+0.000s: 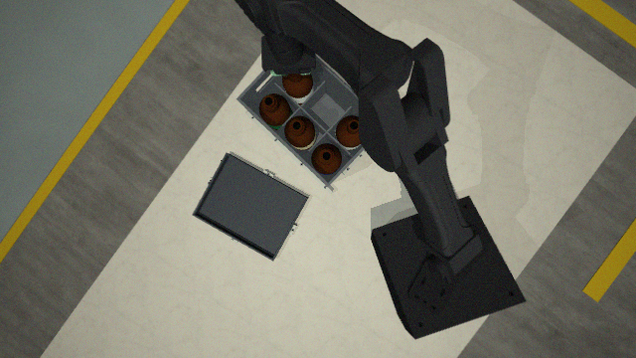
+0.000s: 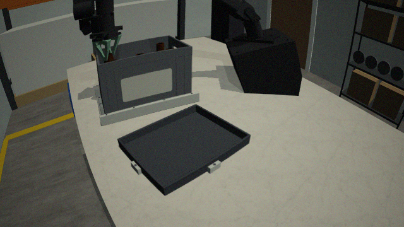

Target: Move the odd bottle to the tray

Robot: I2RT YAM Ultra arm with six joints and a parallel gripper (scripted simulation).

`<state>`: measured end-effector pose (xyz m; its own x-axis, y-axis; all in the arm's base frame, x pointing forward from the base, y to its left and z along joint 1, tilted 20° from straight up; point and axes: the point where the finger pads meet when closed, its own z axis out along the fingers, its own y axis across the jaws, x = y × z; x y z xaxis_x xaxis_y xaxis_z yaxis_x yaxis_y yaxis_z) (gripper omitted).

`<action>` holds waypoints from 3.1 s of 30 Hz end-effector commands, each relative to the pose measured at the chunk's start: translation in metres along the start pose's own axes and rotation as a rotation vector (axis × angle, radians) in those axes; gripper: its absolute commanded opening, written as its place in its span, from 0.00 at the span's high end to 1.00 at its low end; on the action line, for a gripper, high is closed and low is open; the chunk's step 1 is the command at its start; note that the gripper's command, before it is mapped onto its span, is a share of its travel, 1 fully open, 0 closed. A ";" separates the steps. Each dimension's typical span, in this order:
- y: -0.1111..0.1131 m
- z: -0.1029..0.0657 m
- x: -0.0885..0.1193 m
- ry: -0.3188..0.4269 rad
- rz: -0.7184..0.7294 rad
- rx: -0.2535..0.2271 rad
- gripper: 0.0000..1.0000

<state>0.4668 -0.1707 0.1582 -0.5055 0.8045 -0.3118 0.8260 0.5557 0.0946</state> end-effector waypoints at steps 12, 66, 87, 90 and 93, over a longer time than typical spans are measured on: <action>0.005 -0.021 -0.016 -0.072 0.012 -0.046 1.00; 0.008 -0.022 -0.014 -0.069 0.008 -0.051 0.39; 0.009 -0.025 -0.016 -0.075 0.008 -0.056 0.39; 0.010 -0.029 -0.014 -0.075 0.007 -0.056 0.39; 0.011 -0.031 -0.013 -0.075 0.007 -0.057 0.39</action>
<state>0.4643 -0.1711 0.1577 -0.5070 0.8056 -0.3066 0.8278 0.5542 0.0872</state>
